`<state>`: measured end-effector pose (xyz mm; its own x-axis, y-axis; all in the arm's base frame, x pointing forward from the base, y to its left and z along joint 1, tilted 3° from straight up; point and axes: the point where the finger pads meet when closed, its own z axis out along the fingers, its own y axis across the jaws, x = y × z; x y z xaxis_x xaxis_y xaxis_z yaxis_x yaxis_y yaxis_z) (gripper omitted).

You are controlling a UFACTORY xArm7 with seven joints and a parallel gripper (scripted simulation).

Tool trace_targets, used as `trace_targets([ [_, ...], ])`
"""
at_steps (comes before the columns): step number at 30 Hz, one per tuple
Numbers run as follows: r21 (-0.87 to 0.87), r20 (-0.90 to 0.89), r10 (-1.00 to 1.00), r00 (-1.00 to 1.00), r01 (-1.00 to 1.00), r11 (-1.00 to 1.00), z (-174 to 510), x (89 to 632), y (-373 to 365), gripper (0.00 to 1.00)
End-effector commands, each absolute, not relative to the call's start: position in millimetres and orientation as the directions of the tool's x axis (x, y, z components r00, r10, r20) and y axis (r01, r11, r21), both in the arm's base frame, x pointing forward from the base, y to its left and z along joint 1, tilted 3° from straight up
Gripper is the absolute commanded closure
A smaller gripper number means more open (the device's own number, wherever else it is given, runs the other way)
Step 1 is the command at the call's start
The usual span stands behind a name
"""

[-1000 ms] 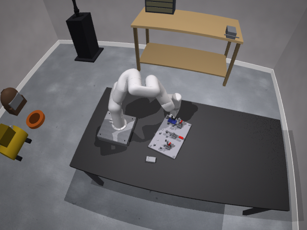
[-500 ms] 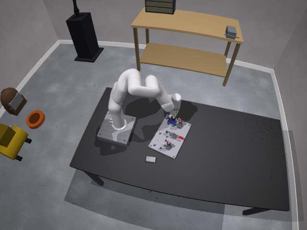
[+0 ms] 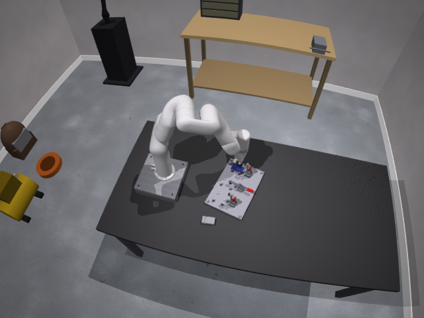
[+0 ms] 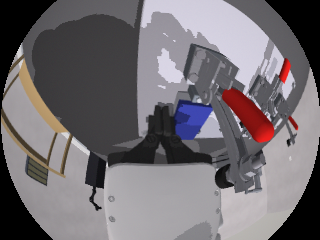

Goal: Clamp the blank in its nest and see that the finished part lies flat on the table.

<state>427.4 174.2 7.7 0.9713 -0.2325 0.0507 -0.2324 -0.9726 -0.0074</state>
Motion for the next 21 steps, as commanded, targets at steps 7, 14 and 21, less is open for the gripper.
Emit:
trace_targets([
  [7,-0.008,0.053,-0.235,0.971,-0.234,-0.972,8.9,428.8,173.6,1.0],
  [14,-0.008,0.053,-0.235,0.971,-0.234,-0.972,9.0,432.0,186.6,1.0],
  [21,-0.008,0.053,-0.235,0.971,-0.234,-0.972,9.1,433.4,192.6,1.0],
])
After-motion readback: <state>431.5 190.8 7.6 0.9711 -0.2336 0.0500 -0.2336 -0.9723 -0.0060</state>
